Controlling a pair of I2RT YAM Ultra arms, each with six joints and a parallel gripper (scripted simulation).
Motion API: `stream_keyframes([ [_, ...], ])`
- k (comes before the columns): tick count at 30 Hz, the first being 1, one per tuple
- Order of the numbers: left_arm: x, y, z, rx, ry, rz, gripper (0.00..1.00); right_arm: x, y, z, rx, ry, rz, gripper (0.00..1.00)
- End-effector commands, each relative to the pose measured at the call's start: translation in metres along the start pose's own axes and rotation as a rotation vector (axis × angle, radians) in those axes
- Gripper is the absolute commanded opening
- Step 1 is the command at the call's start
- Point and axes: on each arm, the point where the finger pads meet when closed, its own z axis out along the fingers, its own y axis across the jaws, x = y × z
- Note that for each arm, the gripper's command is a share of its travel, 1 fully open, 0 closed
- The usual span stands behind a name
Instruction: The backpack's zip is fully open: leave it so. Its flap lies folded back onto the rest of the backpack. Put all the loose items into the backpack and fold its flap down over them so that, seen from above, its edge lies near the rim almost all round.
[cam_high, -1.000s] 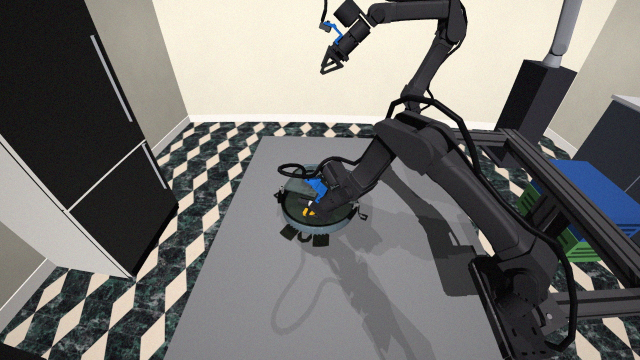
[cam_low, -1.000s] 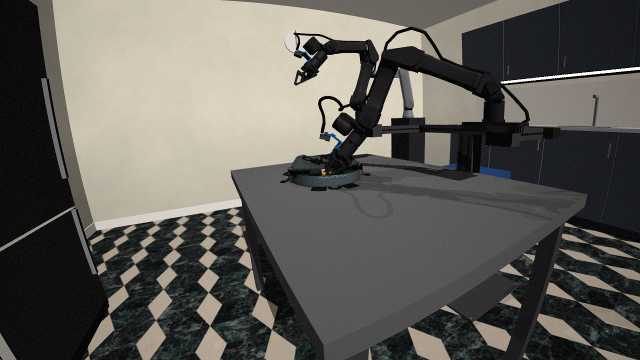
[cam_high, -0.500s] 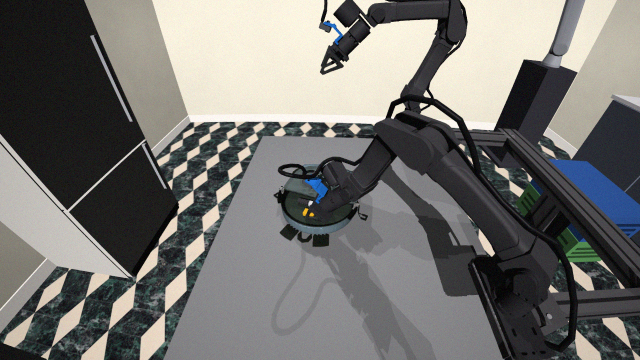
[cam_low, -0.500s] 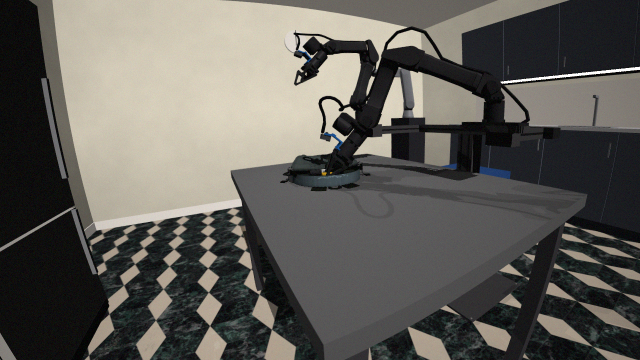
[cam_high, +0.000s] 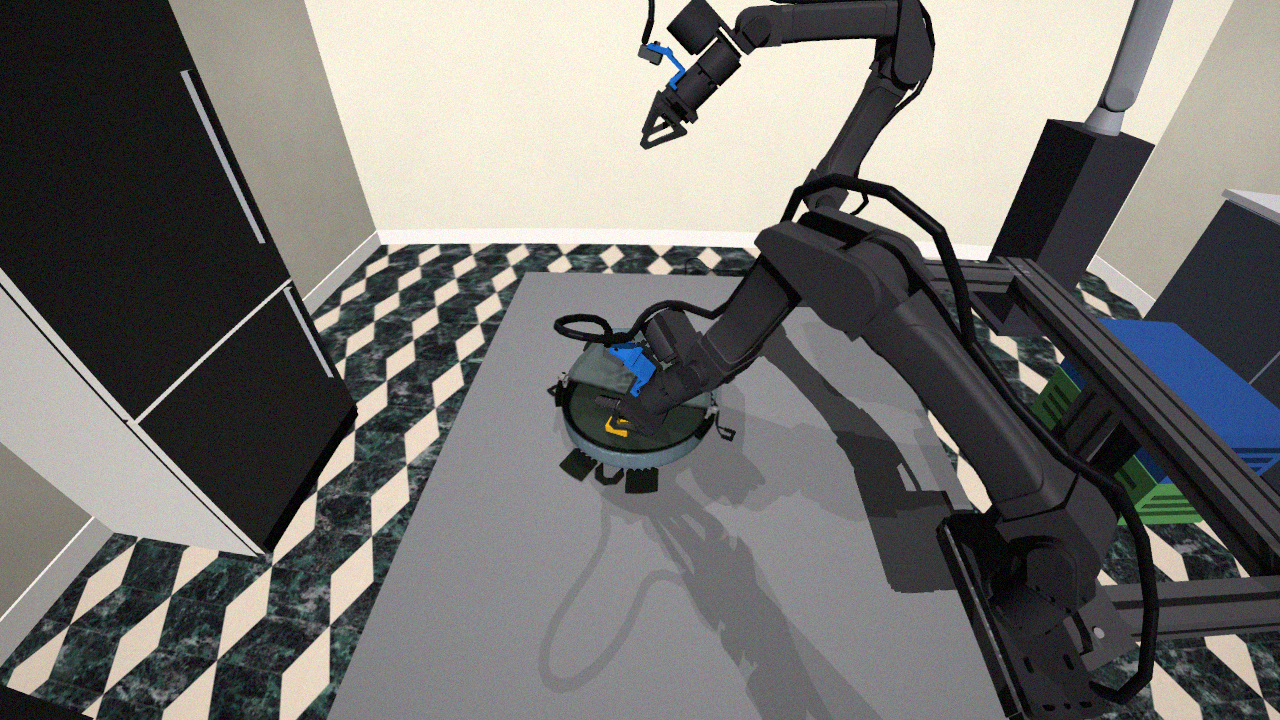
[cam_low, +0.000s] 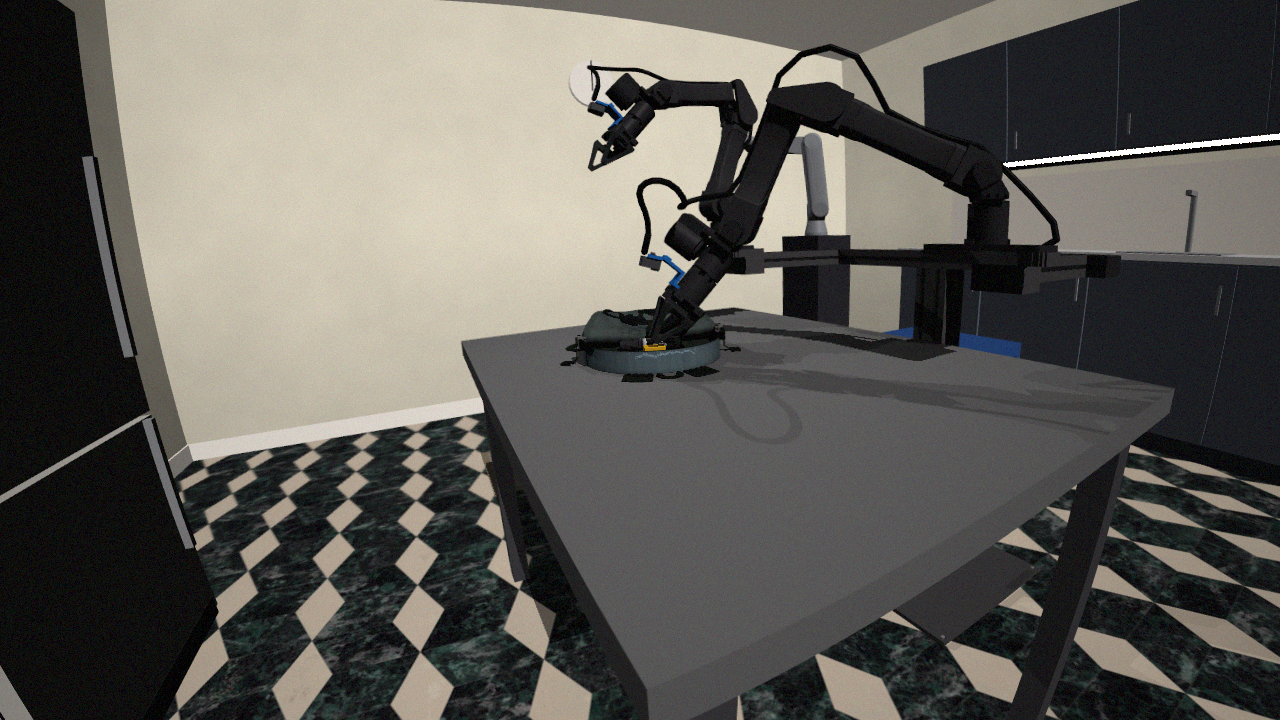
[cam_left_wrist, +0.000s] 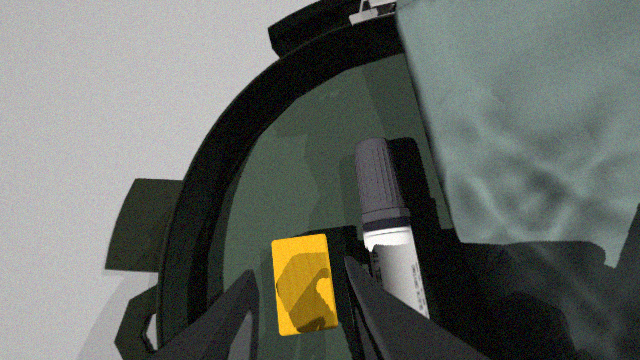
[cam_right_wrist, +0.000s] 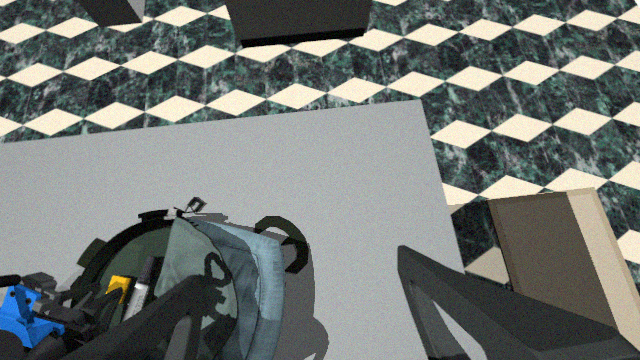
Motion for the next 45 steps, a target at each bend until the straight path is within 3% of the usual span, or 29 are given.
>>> stream_keyframes([
  [1, -0.003, 0.0, -0.013, -0.003, 0.01, 0.004, 0.39, -0.005, 0.0, -0.003, 0.002, -0.017, -0.001, 0.9],
  [2, -0.004, 0.0, -0.014, -0.003, 0.01, 0.004, 0.39, -0.005, 0.0, -0.003, 0.002, -0.017, -0.001, 0.9],
  [3, -0.005, 0.0, -0.015, -0.003, 0.01, 0.004, 0.82, -0.005, 0.0, -0.003, 0.002, -0.017, -0.001, 0.9],
  [17, -0.008, 0.0, -0.011, 0.001, -0.004, -0.001, 0.82, -0.005, 0.0, -0.003, 0.002, -0.017, -0.001, 0.9],
  [26, -0.006, -0.002, -0.047, -0.002, -0.002, 0.001, 0.82, -0.005, 0.0, -0.003, 0.002, -0.017, -0.001, 0.9],
  [45, -0.003, 0.0, -0.097, -0.006, 0.007, 0.004, 0.82, -0.005, 0.0, -0.003, 0.002, -0.017, -0.001, 0.9],
])
